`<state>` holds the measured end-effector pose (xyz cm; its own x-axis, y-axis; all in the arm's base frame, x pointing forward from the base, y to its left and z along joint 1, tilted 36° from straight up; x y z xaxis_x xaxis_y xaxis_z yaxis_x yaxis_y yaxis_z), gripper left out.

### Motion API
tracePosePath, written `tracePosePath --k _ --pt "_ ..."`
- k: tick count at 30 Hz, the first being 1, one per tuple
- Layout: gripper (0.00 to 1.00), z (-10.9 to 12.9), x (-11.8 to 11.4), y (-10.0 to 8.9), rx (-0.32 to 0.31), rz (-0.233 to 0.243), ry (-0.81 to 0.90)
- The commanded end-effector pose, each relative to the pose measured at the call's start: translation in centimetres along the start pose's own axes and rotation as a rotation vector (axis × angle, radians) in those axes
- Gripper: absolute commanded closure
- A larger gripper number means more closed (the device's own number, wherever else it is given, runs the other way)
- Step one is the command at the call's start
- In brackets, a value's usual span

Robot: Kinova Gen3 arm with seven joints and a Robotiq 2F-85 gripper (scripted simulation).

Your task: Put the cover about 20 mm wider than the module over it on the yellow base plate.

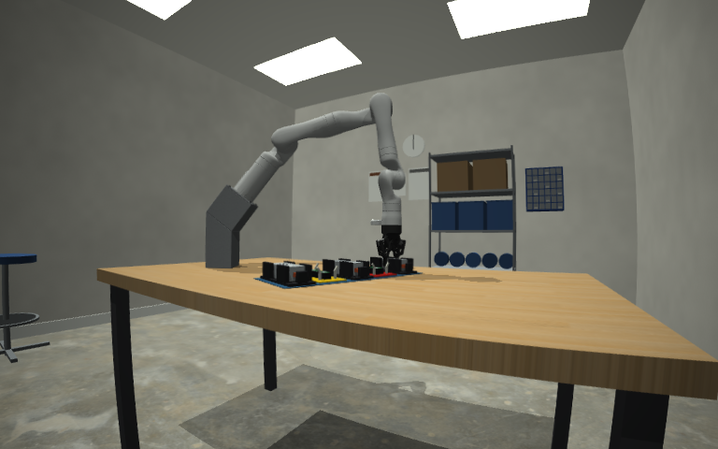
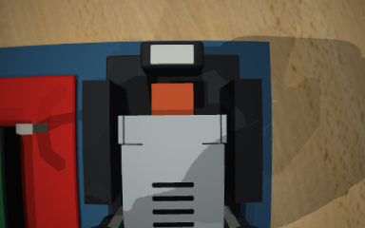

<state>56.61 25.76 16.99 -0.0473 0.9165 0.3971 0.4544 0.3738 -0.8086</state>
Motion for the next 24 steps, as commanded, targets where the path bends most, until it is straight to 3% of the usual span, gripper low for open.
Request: tracePosePath --k 1,18,24 --pt "1.0 -0.1 0.0 -0.1 -0.002 -0.001 0.0" --pt "1.0 -0.1 0.0 -0.1 -0.002 -0.001 0.0" --pt "1.0 -0.1 0.0 -1.9 -0.002 -0.001 0.0"
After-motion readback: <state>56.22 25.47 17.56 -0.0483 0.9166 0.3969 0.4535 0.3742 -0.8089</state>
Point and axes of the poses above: the point where the finger pads meet when closed, its own y axis out along the fingers, its own x axis across the jaws, z = x × y, the point moved 4 cm from there along -y, back along the fingers, and after that the axes turned 15 degrees about -y, right-handed, at the moved point
